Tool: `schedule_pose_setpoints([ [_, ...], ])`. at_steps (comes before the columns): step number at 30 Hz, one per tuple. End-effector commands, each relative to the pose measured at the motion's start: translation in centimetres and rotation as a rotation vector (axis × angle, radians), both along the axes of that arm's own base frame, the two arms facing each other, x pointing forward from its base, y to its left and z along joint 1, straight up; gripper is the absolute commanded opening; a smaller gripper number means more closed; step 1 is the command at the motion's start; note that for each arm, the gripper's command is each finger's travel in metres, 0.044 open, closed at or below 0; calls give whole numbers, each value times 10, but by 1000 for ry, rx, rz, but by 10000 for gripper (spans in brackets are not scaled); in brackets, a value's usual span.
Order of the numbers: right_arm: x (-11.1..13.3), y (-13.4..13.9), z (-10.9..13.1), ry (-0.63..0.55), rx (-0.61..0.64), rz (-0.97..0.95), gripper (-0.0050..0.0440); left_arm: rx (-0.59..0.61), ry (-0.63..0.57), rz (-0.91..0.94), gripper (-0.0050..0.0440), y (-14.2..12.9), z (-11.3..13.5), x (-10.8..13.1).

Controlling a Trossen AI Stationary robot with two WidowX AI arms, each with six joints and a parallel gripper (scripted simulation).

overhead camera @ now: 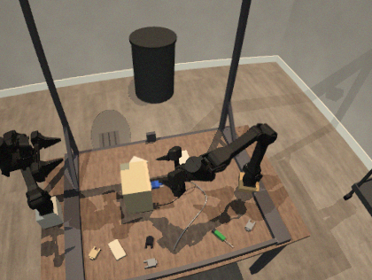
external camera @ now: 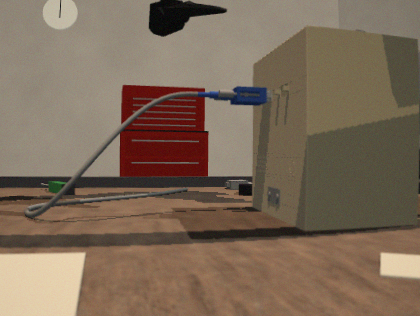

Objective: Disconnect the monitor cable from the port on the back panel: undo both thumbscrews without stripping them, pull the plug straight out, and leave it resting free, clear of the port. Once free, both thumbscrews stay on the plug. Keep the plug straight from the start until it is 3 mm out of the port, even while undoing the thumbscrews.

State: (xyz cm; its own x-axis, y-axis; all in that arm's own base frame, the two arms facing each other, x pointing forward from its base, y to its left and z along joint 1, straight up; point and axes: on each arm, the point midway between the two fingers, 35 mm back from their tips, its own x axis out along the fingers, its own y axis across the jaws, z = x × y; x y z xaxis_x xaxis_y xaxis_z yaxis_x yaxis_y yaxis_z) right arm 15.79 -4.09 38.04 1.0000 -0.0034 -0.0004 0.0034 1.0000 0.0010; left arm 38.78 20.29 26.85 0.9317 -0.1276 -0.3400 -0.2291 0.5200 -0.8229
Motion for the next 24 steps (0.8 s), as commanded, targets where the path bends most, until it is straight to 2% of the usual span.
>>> schedule_pose_setpoints([
  [1,0,1,3,-2,-7,3,440,30,-33,-4,440,-2,19,-2],
  [8,0,1,3,-2,-7,3,440,90,-54,-36,440,1,7,-1],
  [11,0,1,3,-2,-7,3,440,226,-104,-107,440,6,-18,-1],
  [13,0,1,3,-2,-7,3,440,325,-132,-168,440,6,-45,-6],
  [16,0,1,3,-2,-7,3,440,440,-177,-224,440,6,-68,-11],
  [22,0,1,3,-2,-7,3,440,662,-271,-316,440,1,-104,-26],
  [24,0,1,3,-2,-7,3,440,662,-271,-316,440,1,-104,-26],
])
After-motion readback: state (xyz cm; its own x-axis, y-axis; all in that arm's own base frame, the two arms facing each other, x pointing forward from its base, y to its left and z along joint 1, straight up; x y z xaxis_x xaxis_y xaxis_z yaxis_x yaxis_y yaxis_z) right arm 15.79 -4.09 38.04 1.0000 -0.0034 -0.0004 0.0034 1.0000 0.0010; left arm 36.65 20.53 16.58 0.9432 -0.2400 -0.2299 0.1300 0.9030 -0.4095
